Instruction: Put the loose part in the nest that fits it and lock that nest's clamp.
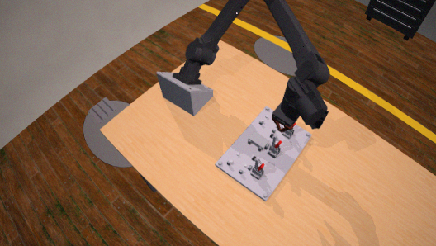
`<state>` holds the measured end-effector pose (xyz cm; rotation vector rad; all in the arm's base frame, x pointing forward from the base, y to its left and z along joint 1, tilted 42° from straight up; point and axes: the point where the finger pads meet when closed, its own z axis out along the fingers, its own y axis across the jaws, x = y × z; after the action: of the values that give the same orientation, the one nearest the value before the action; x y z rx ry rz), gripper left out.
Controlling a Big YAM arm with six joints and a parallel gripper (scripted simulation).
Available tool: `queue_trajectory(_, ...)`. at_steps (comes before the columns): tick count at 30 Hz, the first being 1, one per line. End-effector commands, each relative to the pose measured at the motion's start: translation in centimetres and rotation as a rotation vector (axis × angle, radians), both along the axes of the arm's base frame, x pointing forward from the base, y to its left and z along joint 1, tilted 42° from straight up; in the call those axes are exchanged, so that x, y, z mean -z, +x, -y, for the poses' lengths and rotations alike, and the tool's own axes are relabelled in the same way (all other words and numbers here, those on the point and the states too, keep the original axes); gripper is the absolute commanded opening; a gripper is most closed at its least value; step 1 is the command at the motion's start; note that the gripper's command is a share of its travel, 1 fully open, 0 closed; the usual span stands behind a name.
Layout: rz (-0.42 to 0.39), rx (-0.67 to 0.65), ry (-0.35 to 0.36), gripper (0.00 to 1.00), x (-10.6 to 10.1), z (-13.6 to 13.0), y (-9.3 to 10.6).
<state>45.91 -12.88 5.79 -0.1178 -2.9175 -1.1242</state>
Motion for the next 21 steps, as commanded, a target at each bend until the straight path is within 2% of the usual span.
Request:
queue_trajectory(1,0.017,0.006,-0.009,0.45,-1.0,0.6,1.9)
queue_trajectory(7,0.025,0.009,-0.014,0.45,-1.3,0.8,1.9)
queue_trajectory(9,0.023,0.001,-0.012,0.45,-0.6,0.1,1.7)
queue_trajectory(11,-0.003,-0.003,0.002,0.45,0.6,-0.9,0.7)
queue_trajectory(13,-0.003,-0.003,0.002,0.45,0.6,-0.9,0.7)
queue_trajectory(14,-0.003,0.017,0.002,0.45,0.8,0.0,0.4)
queue_trajectory(16,-0.005,-0.002,0.003,0.45,1.1,-1.2,0.7)
queue_trajectory(21,-0.006,-0.003,0.004,0.45,2.3,-2.2,0.7)
